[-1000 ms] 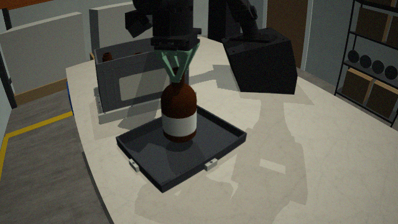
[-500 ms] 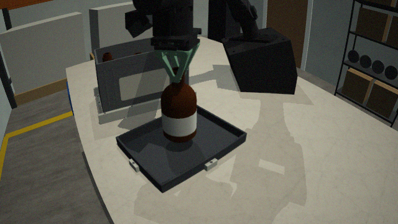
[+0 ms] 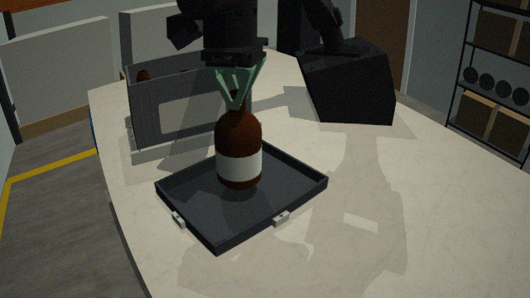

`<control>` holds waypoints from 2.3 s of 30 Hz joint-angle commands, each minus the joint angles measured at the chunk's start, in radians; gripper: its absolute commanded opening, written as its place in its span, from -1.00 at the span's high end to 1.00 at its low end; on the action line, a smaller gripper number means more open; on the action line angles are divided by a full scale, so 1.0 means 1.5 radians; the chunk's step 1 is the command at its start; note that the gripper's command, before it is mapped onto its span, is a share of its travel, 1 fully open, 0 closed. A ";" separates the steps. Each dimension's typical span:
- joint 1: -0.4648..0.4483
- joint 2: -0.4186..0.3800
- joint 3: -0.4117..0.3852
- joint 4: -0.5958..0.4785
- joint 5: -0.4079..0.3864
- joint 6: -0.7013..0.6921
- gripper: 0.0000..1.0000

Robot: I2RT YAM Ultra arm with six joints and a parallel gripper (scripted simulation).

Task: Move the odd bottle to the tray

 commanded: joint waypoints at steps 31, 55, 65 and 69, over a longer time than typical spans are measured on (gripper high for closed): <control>0.011 -0.035 -0.006 0.007 0.008 -0.004 1.00; 0.005 -0.039 -0.023 0.023 0.008 -0.007 1.00; 0.005 -0.039 -0.023 0.023 0.008 -0.007 1.00; 0.005 -0.039 -0.023 0.023 0.008 -0.007 1.00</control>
